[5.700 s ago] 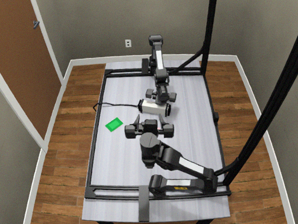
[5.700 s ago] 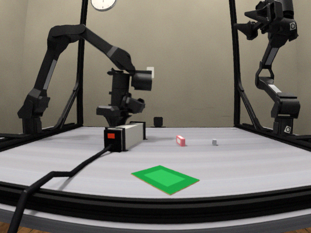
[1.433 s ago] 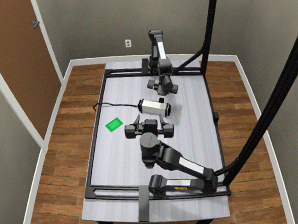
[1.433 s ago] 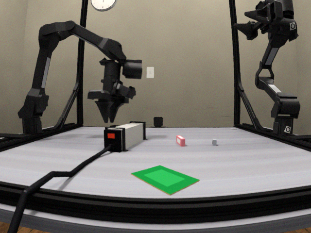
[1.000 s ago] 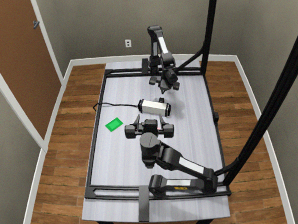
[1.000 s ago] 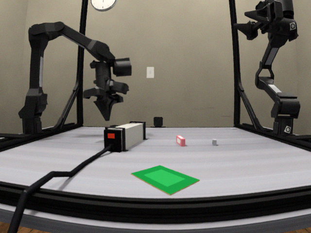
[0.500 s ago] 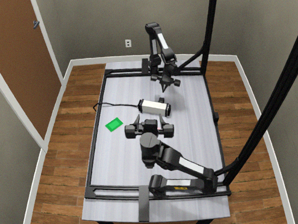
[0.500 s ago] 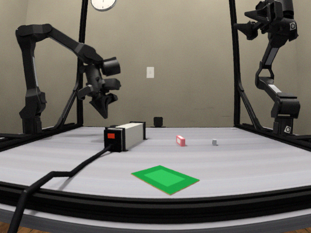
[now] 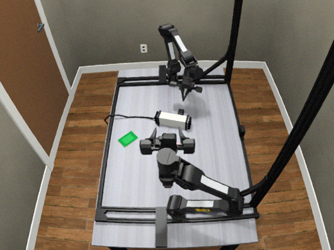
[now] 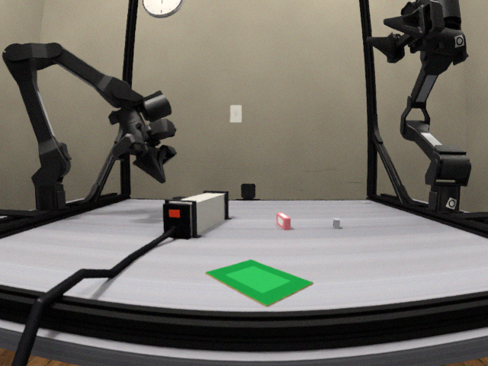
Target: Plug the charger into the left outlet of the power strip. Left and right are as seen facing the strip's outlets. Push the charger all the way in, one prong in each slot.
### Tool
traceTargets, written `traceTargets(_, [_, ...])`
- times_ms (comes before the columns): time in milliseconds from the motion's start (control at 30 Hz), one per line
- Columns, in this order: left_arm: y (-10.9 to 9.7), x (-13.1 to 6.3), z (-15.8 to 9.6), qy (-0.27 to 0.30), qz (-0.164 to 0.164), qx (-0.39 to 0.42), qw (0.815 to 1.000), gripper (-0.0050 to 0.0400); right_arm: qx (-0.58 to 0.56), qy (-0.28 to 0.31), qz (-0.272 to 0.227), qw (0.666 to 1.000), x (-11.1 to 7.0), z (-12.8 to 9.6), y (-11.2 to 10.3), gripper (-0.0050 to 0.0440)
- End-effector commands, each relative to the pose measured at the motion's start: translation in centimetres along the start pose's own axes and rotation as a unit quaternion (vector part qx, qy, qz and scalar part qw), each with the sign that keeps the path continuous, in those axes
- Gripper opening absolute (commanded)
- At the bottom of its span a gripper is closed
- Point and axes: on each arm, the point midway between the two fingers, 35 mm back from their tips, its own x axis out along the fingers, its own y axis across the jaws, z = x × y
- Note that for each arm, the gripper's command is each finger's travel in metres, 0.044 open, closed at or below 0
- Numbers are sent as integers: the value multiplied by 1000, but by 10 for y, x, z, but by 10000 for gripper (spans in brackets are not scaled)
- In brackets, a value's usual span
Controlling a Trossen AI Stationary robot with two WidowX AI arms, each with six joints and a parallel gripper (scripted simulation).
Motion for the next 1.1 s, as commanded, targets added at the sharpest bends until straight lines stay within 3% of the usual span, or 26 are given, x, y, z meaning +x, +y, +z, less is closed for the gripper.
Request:
traceTargets(0, [0, 0, 2, -1, 0, 3, 1000, 400, 13, -44, 11, 999, -8, 2, 0, -50])
traceTargets(433, [0, 0, 2, -1, 0, 3, 1000, 400, 40, -123, 29, 991, -15, -8, -4, -50])
traceTargets(700, [0, 0, 2, -1, 0, 3, 1000, 400, 41, -129, 30, 990, -15, -9, -4, -50])
traceTargets(1067, [0, 0, 2, -1, 0, 3, 1000, 400, 38, -123, 27, 991, 22, -34, 2, -50])
